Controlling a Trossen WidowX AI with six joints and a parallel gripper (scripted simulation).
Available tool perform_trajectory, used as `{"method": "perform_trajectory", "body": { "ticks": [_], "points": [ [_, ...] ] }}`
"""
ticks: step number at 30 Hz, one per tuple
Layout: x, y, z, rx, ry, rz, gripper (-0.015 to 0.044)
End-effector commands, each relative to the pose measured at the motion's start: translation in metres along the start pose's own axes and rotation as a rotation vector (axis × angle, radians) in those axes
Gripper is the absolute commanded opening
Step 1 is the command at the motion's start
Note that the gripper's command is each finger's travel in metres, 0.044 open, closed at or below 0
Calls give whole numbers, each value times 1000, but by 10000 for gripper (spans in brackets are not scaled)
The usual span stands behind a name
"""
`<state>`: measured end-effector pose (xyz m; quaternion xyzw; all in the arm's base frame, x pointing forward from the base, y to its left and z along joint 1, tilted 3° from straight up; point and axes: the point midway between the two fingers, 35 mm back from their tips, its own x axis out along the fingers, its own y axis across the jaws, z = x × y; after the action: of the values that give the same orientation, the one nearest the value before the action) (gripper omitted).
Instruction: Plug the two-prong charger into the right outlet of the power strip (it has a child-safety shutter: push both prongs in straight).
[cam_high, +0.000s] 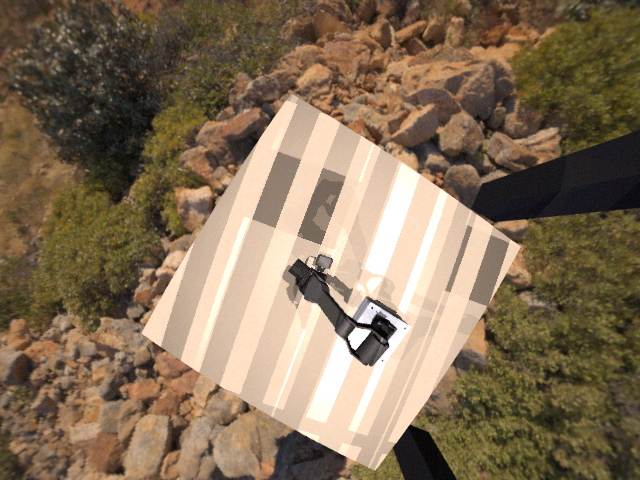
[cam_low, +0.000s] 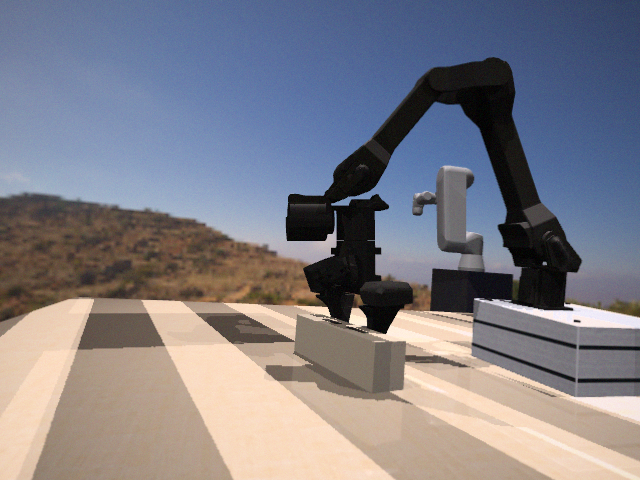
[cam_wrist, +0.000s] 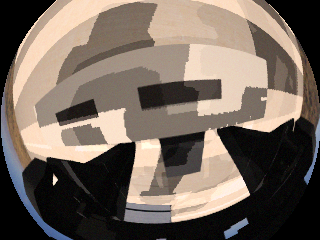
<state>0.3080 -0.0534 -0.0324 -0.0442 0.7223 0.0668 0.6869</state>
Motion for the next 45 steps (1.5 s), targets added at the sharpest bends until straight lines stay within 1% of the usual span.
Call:
{"method": "perform_trajectory", "body": {
  "ticks": [1, 45],
  "points": [
    [0, 0, 0, 0, -3, -1, 440],
    [2, -1, -18, -1, -25, -1, 440]
  ]
}}
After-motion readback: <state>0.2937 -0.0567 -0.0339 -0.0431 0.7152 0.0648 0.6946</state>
